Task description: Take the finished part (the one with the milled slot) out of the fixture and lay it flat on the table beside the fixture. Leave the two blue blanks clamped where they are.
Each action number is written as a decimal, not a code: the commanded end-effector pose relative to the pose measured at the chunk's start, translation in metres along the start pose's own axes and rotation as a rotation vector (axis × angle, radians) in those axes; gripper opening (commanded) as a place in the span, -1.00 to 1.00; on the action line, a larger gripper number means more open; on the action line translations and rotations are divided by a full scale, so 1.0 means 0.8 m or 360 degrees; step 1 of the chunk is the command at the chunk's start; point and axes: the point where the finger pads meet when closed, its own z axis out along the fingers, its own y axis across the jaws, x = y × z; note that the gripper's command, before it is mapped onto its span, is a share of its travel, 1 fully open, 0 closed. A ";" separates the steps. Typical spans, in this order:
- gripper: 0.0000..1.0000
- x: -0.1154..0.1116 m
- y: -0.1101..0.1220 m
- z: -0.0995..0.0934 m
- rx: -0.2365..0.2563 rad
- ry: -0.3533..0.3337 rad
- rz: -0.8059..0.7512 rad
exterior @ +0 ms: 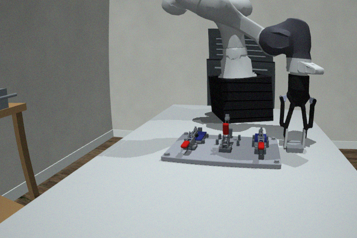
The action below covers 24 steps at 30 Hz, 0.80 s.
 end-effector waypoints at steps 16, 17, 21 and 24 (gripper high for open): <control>0.08 0.001 -0.001 0.000 0.0002 0.0003 0.0002; 0.08 0.001 -0.001 0.000 0.0002 0.0003 0.0002; 0.08 0.001 -0.001 0.000 0.0002 0.0003 0.0002; 0.08 0.001 -0.001 0.000 0.0002 0.0003 0.0002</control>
